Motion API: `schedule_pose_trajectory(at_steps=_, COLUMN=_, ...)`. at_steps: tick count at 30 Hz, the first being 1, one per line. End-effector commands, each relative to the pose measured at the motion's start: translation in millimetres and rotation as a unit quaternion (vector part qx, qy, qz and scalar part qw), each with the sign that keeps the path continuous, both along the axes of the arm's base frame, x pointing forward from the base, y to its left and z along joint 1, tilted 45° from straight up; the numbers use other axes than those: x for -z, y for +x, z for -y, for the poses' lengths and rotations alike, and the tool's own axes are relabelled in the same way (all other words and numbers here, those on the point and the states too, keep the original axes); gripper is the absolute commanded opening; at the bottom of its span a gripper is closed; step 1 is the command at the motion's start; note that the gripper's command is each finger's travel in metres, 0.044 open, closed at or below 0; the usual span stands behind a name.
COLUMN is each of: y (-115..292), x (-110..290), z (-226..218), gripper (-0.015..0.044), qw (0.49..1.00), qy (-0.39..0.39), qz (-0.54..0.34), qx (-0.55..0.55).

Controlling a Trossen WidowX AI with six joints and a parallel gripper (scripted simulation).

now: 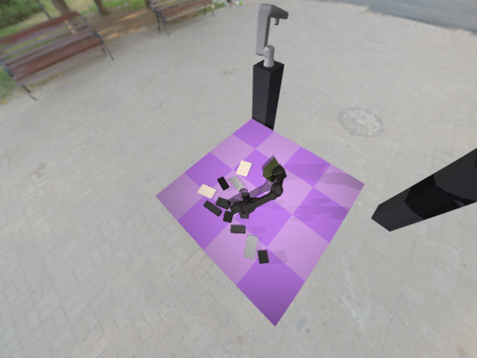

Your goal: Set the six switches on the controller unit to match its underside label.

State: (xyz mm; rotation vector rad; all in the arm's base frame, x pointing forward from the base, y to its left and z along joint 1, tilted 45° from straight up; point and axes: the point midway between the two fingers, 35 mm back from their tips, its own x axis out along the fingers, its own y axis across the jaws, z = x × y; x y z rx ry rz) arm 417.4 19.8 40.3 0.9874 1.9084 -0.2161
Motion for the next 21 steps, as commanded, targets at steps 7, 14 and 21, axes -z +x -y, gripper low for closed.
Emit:
schedule_pose_trajectory(at_steps=7, y=-0.2, x=11.8, z=-11.4, gripper=0.0, qw=1.0, qy=-0.003, qz=-0.004, qx=-0.001)
schedule_pose_trajectory(at_steps=14, y=-0.2, x=19.8, z=-19.8, gripper=0.0, qw=1.0, qy=-0.005, qz=-0.006, qx=-0.003)
schedule_pose_trajectory(at_steps=21, y=-0.5, x=27.7, z=-28.3, gripper=0.0, qw=1.0, qy=-0.006, qz=-0.007, qx=-0.004)
